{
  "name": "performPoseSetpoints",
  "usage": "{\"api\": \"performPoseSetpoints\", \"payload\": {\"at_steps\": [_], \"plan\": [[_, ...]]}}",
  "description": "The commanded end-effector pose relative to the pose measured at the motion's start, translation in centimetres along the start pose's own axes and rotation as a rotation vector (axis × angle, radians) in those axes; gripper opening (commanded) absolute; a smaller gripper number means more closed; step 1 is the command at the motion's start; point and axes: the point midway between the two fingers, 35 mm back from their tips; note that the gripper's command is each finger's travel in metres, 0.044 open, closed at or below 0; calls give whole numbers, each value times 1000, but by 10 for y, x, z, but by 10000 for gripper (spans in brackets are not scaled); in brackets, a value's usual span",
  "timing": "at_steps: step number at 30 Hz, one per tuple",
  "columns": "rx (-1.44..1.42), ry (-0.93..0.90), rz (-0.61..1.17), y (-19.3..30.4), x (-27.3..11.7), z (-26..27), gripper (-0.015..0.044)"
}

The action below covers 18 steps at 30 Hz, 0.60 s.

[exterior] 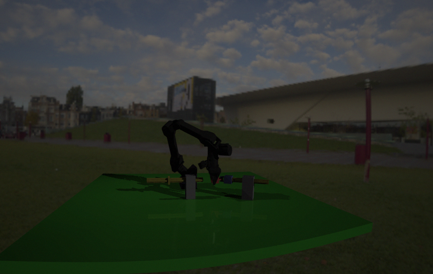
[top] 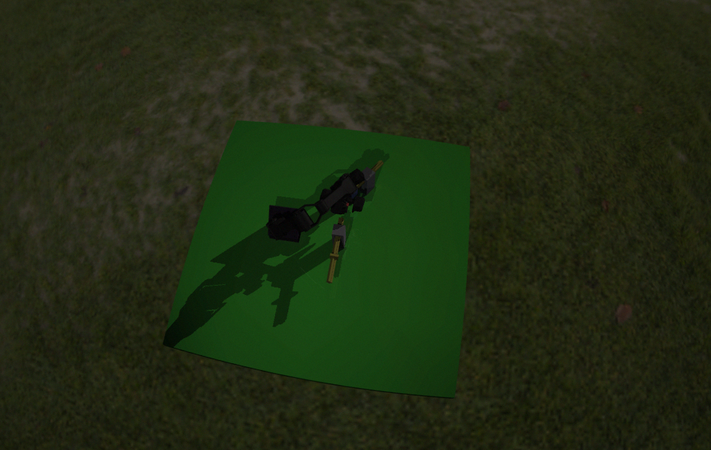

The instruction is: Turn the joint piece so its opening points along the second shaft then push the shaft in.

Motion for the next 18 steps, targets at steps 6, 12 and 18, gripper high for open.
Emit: {"api": "performPoseSetpoints", "payload": {"at_steps": [6,12,18], "plan": [[-6,0,-5,0,16,0,440],[-6,0,-5,0,19,0,361],[-6,0,-5,0,19,0,204]]}}
Point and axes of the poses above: the point midway between the two fingers, 35 mm back from their tips, its own x axis out along the fingers, its own z axis across the jaws, y = z × x, and after that the axes turned 6 degrees about -x, right-handed
